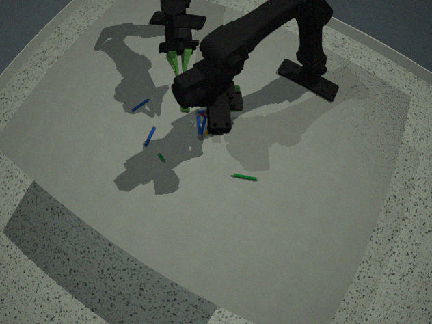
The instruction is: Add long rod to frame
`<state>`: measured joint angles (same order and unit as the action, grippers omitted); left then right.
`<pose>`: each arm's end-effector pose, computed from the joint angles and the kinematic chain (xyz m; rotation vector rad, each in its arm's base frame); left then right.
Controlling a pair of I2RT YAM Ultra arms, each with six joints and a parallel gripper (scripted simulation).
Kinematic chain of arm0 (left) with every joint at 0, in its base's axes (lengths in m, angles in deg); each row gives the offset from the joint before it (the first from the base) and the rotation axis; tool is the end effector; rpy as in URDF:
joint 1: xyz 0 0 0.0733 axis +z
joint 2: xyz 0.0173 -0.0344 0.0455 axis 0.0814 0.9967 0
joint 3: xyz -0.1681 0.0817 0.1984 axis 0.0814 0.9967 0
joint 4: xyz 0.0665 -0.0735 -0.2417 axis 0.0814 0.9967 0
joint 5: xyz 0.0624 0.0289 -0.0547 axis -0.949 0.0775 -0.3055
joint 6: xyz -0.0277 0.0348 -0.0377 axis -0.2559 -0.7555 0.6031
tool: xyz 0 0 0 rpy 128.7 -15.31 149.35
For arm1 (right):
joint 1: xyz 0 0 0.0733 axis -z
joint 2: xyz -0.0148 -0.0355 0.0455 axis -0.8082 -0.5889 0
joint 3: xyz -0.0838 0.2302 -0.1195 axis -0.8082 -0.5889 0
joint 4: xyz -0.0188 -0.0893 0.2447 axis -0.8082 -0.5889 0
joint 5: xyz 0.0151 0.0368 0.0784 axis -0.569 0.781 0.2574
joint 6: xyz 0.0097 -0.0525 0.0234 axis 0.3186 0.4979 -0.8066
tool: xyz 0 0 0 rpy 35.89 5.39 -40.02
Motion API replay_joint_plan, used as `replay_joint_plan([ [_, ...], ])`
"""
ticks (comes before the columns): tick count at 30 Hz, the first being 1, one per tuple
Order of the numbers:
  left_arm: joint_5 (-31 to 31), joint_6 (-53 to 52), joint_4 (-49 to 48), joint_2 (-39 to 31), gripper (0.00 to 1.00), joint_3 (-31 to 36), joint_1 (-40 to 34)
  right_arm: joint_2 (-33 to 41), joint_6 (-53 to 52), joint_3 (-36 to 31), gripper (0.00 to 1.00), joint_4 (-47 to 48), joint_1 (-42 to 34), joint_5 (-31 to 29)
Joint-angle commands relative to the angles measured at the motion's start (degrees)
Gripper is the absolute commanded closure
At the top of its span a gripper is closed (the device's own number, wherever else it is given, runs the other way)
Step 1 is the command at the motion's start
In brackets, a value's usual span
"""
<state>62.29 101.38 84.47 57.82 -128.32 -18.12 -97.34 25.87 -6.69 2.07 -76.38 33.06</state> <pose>0.3238 -0.1442 0.2481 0.9496 -2.8920 0.2994 0.2346 0.0979 0.1980 -0.5536 1.9661 0.1384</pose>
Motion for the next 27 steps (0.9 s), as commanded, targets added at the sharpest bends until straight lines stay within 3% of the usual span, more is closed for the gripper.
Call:
replay_joint_plan([
  [1,-4.65,-8.98,-5.91,-4.45,0.00,3.28,-2.50,5.27,-1.09,3.32,0.85,-4.27,2.61,0.22],
  [16,-12.74,-34.73,-25.06,-17.03,0.00,20.75,-9.70,14.48,-5.21,15.23,0.85,-12.57,13.21,0.83],
  [27,-13.38,-56.02,-40.61,-26.23,0.00,35.01,-12.54,11.72,-9.25,28.48,0.85,-14.93,21.27,0.07],
])
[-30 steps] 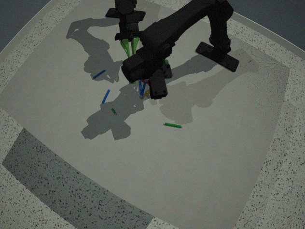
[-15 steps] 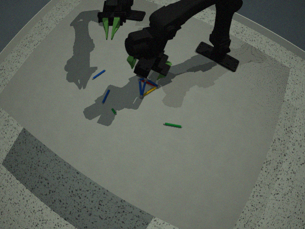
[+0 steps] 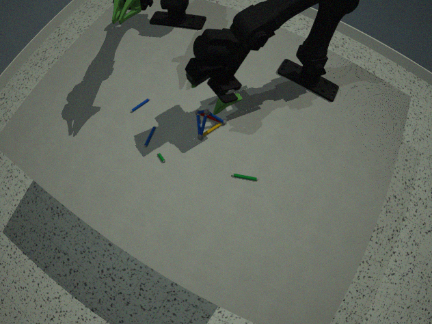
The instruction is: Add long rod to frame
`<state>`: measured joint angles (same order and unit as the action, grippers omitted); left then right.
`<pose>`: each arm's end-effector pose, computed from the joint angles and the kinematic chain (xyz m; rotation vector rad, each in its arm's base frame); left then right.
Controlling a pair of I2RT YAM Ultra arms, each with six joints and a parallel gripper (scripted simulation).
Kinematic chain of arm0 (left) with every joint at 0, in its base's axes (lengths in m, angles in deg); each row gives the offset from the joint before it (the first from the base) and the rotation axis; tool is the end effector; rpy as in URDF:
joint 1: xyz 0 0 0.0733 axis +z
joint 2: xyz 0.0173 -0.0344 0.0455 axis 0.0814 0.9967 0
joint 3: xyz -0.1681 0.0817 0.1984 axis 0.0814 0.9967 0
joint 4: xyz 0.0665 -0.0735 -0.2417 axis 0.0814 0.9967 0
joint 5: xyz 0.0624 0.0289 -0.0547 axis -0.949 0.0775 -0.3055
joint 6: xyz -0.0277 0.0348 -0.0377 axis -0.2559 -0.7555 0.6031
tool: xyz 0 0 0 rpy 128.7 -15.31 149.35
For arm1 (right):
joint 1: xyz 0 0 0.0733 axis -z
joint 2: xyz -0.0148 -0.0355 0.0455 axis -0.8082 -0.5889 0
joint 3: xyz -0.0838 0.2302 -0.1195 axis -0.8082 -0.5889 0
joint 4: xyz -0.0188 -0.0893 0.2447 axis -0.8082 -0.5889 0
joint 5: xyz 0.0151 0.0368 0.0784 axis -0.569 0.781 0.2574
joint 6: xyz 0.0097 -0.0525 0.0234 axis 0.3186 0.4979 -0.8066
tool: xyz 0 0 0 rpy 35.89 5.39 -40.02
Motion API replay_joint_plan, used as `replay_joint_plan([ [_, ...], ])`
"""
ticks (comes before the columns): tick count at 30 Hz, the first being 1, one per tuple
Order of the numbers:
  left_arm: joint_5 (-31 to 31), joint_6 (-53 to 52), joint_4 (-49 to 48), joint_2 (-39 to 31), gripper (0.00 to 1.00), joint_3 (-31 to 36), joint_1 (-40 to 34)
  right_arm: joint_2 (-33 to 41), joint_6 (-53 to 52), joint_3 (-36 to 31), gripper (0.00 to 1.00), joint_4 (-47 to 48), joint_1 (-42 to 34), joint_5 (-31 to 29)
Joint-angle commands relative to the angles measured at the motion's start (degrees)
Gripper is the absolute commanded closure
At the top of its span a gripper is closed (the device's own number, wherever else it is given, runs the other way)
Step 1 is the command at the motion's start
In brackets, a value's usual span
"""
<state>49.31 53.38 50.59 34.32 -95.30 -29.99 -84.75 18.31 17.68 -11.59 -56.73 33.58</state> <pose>0.2374 -0.1618 0.2277 0.5273 2.6178 -0.2331 0.2403 0.0130 0.3742 -0.0657 1.6318 0.0178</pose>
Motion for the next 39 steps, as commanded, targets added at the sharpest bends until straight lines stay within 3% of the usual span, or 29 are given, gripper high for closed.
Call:
replay_joint_plan([
  [1,-0.40,-8.02,-6.73,-2.74,0.00,1.98,-0.67,-0.87,-1.69,4.11,0.85,-1.27,1.62,-0.45],
  [9,1.10,-11.46,-10.01,-5.18,0.00,6.92,-0.20,-2.44,-1.64,7.78,0.85,-0.91,3.15,-0.15],
  [24,1.05,-11.73,-10.77,-4.75,0.00,6.44,-0.14,-2.48,-1.65,7.81,0.85,-1.63,2.81,-0.13],
  [28,-1.28,-12.42,-11.07,-8.24,0.00,7.54,1.48,-1.96,-1.65,7.21,0.85,-1.68,3.16,-0.14],
  [32,-3.81,-13.83,-13.04,-17.26,0.00,7.20,5.84,-1.95,-1.64,7.21,0.85,-1.69,3.16,-0.13],
  [34,-3.69,-14.48,-14.50,-22.16,0.00,6.96,9.29,-1.95,-1.64,7.21,0.85,-1.63,3.16,-0.13],
  [36,-3.69,-14.48,-14.50,-22.16,0.00,6.96,9.29,-1.95,-1.64,7.21,0.85,-1.63,3.16,-0.13],
  [39,-1.50,-15.48,-19.46,-27.07,0.00,5.30,16.04,-1.94,-1.64,7.21,0.85,-1.56,3.16,-0.13],
])
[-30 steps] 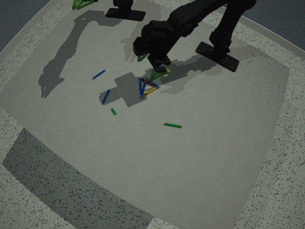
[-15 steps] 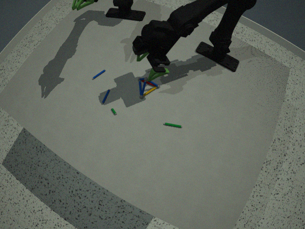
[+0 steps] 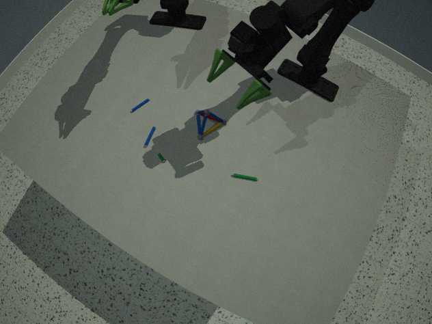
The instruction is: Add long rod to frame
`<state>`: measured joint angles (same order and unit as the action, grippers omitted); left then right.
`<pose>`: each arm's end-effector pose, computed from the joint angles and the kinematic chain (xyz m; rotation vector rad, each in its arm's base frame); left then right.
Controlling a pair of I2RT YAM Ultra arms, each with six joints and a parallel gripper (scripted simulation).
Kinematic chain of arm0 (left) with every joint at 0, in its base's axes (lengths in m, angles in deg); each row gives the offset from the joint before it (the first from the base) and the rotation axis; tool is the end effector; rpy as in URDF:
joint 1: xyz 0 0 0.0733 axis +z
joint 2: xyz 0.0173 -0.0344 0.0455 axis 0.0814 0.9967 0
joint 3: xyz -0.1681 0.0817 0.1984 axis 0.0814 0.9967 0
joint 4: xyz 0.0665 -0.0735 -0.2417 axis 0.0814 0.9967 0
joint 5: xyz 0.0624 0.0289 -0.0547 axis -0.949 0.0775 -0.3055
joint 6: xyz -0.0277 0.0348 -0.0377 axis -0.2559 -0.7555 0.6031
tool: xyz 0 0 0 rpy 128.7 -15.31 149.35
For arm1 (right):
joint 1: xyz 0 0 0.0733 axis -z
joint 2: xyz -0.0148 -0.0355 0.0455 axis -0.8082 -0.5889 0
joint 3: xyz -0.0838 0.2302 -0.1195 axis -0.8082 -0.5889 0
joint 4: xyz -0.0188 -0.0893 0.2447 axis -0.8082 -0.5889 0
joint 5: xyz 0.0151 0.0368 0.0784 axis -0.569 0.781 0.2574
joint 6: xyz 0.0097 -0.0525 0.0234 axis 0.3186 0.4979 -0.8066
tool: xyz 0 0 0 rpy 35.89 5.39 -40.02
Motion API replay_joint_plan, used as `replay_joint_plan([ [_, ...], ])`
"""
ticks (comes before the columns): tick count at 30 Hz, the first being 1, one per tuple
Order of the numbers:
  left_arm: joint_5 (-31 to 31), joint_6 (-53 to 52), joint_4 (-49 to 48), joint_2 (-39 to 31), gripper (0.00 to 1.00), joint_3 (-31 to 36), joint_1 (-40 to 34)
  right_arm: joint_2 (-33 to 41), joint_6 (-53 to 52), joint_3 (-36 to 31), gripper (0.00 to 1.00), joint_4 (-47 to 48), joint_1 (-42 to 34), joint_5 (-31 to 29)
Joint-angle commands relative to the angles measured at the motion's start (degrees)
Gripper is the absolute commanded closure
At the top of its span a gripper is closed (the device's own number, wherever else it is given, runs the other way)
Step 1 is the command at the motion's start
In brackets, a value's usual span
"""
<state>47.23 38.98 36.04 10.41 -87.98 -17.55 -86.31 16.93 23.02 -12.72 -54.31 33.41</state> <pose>0.2166 -0.0848 0.3065 0.4223 2.0656 -0.1388 0.2439 0.0027 0.3994 -0.0090 1.5868 0.0015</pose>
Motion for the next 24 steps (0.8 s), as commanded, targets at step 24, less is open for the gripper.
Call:
replay_joint_plan([
  [24,3.79,2.85,-21.38,0.54,0.00,-11.20,22.54,-0.39,-0.27,1.88,0.85,-0.43,0.73,0.04],
])
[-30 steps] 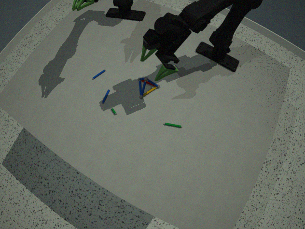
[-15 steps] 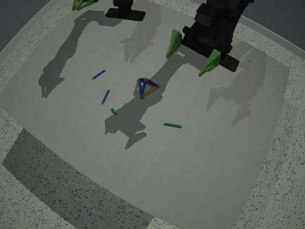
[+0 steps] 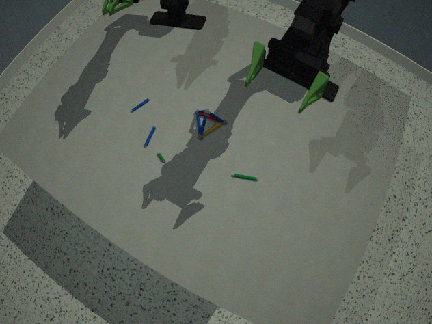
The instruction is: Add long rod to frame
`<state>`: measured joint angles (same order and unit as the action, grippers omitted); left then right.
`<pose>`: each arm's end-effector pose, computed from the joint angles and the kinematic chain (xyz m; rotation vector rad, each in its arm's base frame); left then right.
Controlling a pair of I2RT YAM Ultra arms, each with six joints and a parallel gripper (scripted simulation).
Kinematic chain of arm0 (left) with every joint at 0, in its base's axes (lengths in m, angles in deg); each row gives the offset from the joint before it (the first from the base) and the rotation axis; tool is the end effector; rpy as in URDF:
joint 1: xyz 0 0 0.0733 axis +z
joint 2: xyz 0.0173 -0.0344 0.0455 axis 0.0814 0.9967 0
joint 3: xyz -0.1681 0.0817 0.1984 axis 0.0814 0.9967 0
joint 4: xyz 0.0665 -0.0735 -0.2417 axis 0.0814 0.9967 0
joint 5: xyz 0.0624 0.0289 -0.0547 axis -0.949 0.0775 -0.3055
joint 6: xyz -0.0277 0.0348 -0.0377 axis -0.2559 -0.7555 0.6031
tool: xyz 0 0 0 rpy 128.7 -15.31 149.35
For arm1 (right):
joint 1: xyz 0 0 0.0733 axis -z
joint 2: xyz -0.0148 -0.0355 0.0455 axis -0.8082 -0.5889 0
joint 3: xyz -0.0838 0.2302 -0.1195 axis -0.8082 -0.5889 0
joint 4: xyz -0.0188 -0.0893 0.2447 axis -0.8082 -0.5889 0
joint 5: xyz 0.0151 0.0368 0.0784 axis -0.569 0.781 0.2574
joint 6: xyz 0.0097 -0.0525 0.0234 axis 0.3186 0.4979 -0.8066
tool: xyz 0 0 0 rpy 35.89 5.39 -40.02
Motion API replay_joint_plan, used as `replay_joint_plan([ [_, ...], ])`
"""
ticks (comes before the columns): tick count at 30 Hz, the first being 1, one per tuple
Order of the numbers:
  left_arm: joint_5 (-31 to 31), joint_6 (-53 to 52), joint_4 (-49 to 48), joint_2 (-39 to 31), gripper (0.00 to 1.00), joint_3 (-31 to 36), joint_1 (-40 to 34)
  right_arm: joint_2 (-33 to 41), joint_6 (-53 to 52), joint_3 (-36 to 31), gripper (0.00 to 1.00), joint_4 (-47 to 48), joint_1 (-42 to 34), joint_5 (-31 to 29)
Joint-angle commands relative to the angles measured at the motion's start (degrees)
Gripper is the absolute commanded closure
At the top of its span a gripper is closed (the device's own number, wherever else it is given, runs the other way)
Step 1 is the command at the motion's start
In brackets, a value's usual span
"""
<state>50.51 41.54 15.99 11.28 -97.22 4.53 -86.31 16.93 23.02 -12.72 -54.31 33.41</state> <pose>0.2464 0.0004 0.3977 0.0037 1.6103 0.0050 0.2439 0.0027 0.3994 -0.0090 1.5868 0.0015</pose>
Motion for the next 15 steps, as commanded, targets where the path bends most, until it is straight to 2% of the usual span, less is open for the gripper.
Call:
replay_joint_plan([
  [1,0.52,0.29,-1.34,-0.33,0.00,-1.96,0.43,-0.39,-0.27,1.88,0.85,-0.43,0.73,0.04],
  [15,0.19,0.31,-1.34,-0.24,0.00,-1.40,0.14,-0.38,-0.26,1.88,0.85,0.15,0.38,0.01],
])
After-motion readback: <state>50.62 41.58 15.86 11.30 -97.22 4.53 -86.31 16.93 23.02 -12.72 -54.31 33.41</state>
